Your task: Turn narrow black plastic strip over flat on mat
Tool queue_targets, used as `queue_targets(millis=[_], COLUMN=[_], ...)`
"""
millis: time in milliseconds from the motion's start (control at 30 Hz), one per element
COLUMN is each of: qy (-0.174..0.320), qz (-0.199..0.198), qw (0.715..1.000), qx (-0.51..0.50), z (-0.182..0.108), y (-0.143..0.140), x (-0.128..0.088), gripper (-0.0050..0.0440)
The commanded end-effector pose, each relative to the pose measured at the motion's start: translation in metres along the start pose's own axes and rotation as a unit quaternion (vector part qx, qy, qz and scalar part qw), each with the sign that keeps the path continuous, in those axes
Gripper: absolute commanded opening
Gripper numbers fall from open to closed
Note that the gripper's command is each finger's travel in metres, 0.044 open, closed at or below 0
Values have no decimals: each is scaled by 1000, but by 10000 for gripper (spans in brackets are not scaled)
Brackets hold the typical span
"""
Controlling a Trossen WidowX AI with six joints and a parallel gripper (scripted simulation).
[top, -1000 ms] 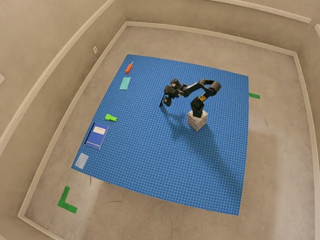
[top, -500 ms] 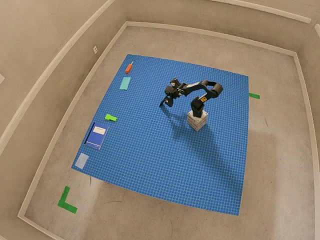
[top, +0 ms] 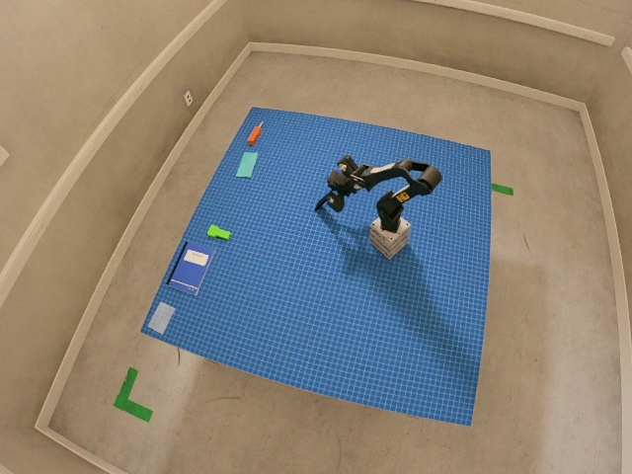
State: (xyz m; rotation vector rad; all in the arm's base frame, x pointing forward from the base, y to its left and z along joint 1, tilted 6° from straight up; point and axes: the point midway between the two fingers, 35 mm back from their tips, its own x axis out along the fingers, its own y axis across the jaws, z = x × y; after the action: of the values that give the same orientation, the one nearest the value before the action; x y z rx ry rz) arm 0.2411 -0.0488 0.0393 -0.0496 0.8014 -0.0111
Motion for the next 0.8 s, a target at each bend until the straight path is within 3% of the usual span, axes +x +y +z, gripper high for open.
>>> queue_targets(millis=[0,767], qy=[6,6], qz=[2,-2], qw=[1000,1000], qx=[1,-1], z=[-5,1], y=[1,-1], x=[0,0], gripper=[224,224])
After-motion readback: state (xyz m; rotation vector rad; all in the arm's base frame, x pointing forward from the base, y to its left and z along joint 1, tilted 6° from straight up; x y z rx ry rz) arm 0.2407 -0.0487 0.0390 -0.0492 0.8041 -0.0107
